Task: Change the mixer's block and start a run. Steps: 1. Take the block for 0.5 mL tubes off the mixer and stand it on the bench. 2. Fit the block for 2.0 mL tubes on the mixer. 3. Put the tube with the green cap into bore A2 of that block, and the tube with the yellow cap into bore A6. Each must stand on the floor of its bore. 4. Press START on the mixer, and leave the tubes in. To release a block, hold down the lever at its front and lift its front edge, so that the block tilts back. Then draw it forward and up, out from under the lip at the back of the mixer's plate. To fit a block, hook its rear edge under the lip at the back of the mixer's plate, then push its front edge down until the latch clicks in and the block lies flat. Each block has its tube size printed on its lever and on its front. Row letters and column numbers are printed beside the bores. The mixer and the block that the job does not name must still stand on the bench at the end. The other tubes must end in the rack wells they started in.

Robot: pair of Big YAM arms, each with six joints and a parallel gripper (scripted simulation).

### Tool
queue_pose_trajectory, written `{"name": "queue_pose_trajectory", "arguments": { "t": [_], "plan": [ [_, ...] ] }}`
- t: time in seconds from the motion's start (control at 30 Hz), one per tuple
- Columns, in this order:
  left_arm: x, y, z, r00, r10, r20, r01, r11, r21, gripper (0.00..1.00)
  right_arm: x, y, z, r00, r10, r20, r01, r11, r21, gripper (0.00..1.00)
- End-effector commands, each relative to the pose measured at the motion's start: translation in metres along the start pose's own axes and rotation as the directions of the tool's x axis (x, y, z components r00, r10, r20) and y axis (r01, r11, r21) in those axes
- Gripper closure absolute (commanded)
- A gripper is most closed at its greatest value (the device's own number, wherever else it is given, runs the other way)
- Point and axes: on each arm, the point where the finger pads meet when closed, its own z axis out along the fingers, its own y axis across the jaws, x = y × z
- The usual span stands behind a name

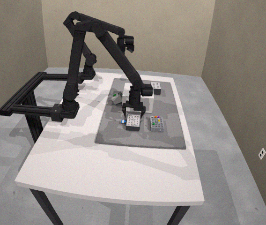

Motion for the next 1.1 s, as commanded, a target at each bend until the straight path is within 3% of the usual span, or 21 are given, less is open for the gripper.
{"name": "queue_pose_trajectory", "arguments": {
  "t": [0.0, 0.43, 0.87, 1.07],
  "plan": [
    [-0.026, 0.002, -0.023, 0.997, 0.006, 0.073, -0.005, 1.000, -0.007, 1.00, 0.004, -0.001, 0.000, 1.000, 0.022, -0.001, -0.022, 1.000, 0.003, 0.00],
    [-0.030, 0.003, -0.027, 0.996, 0.006, 0.084, -0.005, 1.000, -0.009, 1.00, 0.000, -0.016, 0.006, 1.000, 0.023, 0.003, -0.023, 1.000, 0.017, 0.00],
    [-0.023, 0.002, -0.019, 0.998, 0.006, 0.064, -0.005, 1.000, -0.007, 1.00, 0.005, 0.009, -0.020, 1.000, -0.022, -0.002, 0.022, 1.000, -0.007, 0.00],
    [-0.014, 0.001, -0.010, 0.999, 0.006, 0.040, -0.006, 1.000, -0.004, 1.00, 0.001, -0.003, -0.035, 1.000, -0.012, 0.002, 0.012, 1.000, 0.012, 0.00]
  ]
}}
